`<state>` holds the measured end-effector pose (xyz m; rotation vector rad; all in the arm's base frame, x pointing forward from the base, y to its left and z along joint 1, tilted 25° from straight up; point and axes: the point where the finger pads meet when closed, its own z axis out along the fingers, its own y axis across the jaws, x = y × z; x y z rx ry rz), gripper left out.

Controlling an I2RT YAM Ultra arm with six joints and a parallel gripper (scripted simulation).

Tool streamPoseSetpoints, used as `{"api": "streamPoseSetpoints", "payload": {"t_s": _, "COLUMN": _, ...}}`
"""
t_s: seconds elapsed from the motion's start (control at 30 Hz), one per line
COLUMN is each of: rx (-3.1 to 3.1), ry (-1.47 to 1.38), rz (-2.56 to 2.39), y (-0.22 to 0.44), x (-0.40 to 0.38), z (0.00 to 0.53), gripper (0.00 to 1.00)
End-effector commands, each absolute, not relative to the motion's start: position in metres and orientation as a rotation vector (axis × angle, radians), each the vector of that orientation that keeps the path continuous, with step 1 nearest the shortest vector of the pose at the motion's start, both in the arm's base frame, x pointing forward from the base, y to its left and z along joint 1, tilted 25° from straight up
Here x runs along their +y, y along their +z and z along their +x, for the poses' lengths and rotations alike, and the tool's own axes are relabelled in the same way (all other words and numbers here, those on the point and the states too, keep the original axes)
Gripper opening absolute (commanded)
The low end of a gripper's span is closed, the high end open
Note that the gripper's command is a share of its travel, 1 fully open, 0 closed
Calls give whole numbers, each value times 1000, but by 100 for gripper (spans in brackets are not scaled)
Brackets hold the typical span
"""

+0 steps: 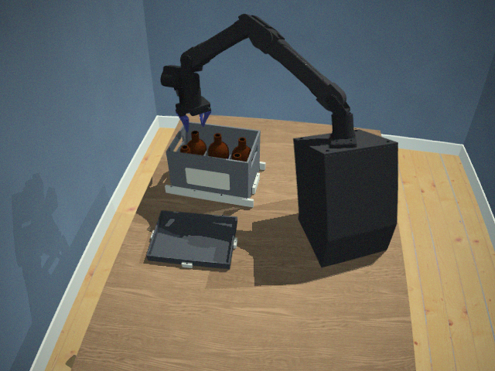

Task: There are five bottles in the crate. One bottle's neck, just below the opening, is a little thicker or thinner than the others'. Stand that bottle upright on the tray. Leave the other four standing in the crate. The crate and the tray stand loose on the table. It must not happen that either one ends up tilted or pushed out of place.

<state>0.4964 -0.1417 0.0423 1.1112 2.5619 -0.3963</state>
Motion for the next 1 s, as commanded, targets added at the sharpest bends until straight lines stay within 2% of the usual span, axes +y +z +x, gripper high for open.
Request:
{"api": "streamPoseSetpoints", "payload": {"t_s": 0.0, "rx": 2525, "ry": -379, "rz": 1089, "y": 56, "x": -140, "z": 505, "gripper": 61}}
{"api": "streamPoseSetpoints", "payload": {"t_s": 0.97, "rx": 2532, "ry": -383, "rz": 1091, "y": 59, "x": -141, "z": 505, "gripper": 61}}
